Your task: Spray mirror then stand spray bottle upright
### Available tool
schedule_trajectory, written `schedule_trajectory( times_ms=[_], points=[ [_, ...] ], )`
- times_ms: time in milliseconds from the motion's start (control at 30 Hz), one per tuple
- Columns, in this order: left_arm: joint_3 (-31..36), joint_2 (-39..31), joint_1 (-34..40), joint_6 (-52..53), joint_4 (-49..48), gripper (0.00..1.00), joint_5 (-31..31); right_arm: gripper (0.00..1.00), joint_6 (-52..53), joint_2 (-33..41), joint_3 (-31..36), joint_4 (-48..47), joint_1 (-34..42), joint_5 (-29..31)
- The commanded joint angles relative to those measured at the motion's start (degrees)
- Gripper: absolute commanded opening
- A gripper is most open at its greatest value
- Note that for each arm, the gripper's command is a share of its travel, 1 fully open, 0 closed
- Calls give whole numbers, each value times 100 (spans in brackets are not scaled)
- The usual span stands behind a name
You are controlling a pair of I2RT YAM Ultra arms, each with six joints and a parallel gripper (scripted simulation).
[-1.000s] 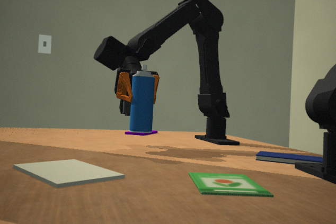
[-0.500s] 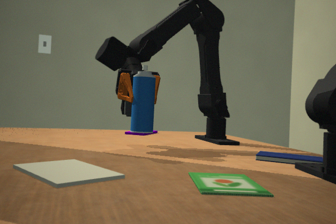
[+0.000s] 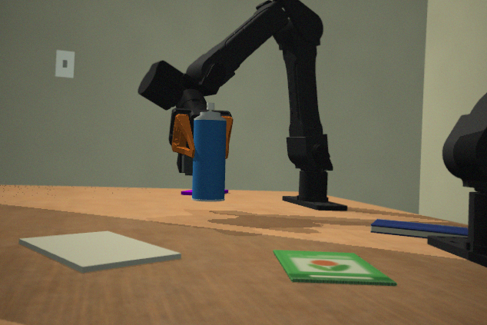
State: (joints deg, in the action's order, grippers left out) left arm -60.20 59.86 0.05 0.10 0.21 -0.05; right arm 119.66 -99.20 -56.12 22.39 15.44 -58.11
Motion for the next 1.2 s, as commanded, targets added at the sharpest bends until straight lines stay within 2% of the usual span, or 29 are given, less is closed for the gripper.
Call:
schedule_trajectory(
  times_ms=[0, 133, 167, 667, 700, 933, 967, 1167],
  points=[
    [-48, -12, -47, 13, -24, 0, 32, 0, 19, -22, 105, -210, -23, -146],
    [-48, -12, -47, 13, -24, 0, 32, 0, -17, -7, -63, -273, -30, -145],
    [-48, -12, -47, 13, -24, 0, 32, 0, -34, -40, 165, -298, -28, -144],
    [-48, -12, -47, 13, -24, 0, 32, 0, -73, -194, 225, -660, -20, -141],
    [-48, -12, -47, 13, -24, 0, 32, 0, -86, -341, 391, -684, -54, -139],
    [-48, -12, -47, 13, -24, 0, 32, 0, -94, -197, 268, -852, -72, -137],
    [-48, -12, -47, 13, -24, 0, 32, 96, -115, -196, 317, -871, -81, -137],
    [-48, -12, -47, 13, -24, 0, 32, 96, -99, -246, 308, -890, -42, -129]
  ],
)
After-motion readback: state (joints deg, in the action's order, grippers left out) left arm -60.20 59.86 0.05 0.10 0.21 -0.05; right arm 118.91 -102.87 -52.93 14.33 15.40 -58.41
